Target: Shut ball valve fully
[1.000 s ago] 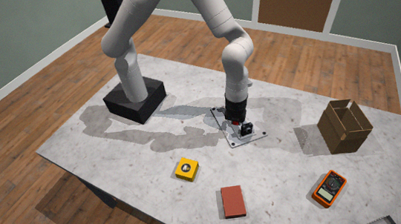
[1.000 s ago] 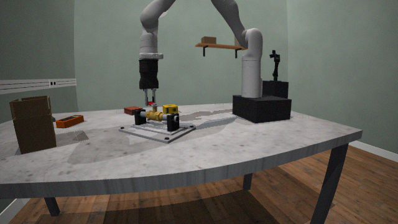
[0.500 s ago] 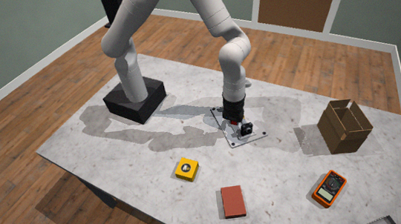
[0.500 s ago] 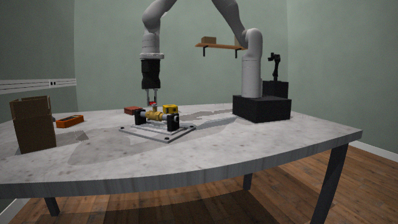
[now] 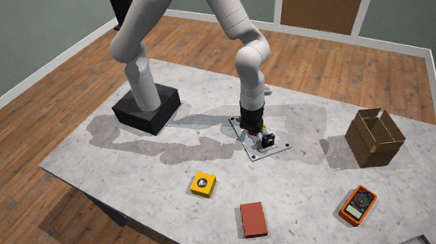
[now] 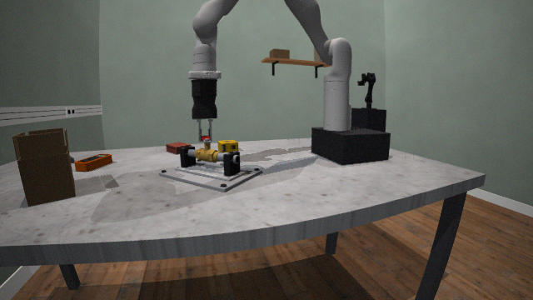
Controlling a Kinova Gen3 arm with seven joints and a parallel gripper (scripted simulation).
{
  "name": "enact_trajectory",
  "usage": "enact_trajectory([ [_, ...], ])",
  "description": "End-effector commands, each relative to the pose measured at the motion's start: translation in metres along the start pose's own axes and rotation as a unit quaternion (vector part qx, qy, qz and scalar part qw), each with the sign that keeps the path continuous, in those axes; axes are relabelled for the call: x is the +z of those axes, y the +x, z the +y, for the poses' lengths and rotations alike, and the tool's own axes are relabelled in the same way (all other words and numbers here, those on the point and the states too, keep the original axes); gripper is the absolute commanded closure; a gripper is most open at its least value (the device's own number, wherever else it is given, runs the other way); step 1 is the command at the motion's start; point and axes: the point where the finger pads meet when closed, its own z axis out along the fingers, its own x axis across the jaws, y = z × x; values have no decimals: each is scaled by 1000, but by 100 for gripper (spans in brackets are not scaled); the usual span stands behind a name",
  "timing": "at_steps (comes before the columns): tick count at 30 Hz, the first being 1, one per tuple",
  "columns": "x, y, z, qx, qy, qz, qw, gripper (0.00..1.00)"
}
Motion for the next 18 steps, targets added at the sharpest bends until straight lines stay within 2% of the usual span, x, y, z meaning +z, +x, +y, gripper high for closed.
enact_trajectory([
  [1,1,-10,-4,28,5,-9,1000,100],
  [18,1,-18,-5,74,4,-10,997,100],
])
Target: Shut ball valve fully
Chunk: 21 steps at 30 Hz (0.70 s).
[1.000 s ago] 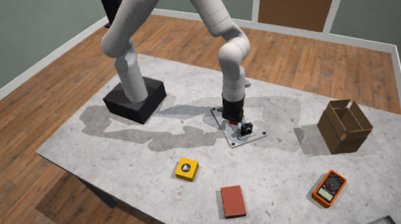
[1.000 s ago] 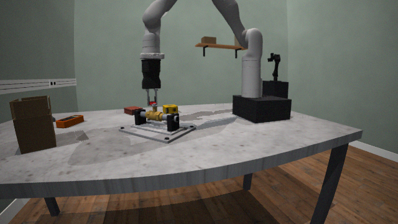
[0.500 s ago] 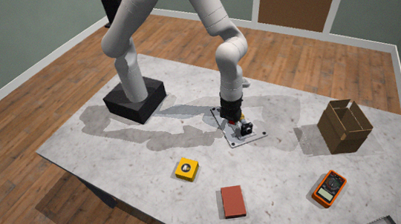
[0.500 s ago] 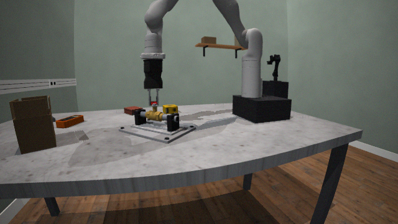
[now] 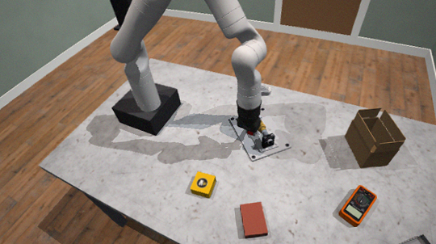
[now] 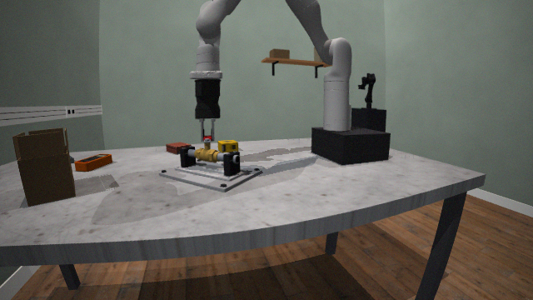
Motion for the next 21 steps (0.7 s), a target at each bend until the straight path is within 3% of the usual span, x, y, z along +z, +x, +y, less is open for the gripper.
enact_trajectory([
  [1,1,-11,-4,27,4,-9,1000,100],
  [21,2,-20,-5,89,3,-10,996,100],
])
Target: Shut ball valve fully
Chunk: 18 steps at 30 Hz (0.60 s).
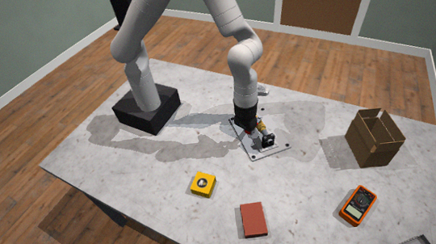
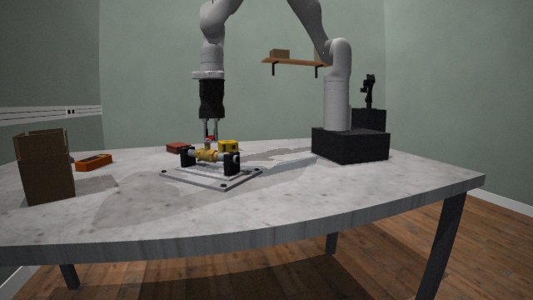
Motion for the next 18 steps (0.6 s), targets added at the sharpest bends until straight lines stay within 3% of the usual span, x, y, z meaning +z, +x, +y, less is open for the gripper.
enact_trajectory([
  [1,2,-12,-3,27,2,-9,1000,100],
  [18,2,-19,-4,77,2,-9,997,100],
])
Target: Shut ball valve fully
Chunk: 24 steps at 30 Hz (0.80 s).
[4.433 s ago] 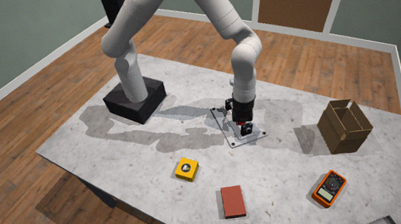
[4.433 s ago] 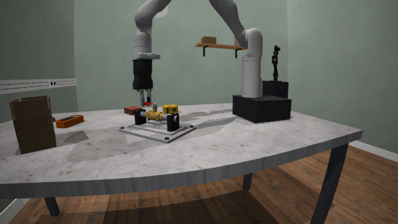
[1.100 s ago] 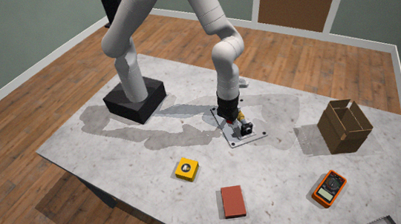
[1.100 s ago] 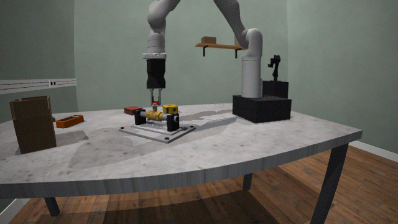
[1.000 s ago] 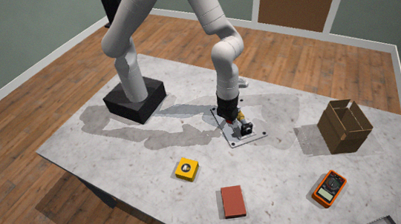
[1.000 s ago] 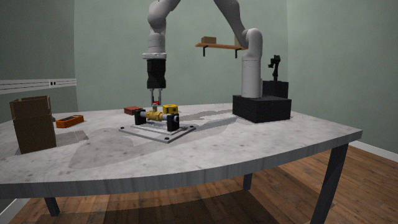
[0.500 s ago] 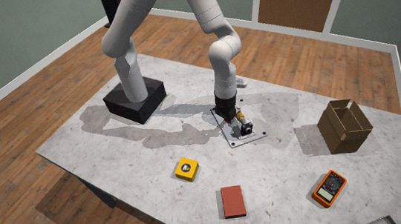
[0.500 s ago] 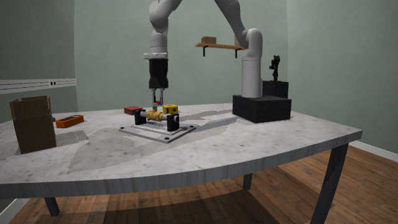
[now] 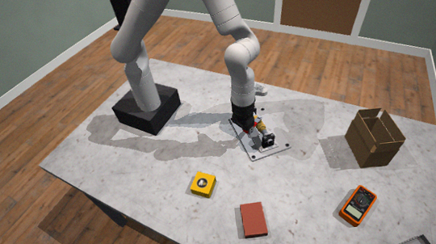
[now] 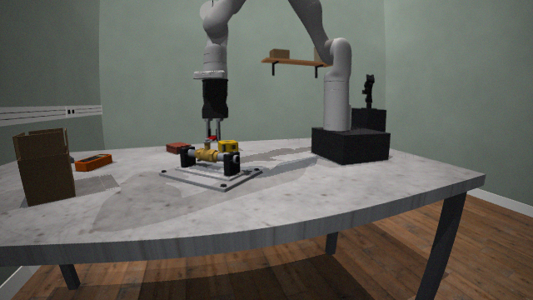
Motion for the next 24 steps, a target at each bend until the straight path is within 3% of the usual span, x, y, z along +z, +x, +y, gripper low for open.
enact_trajectory([
  [1,2,-12,-3,27,2,-9,1000,100],
  [24,1,-21,-4,92,1,-9,996,100],
])
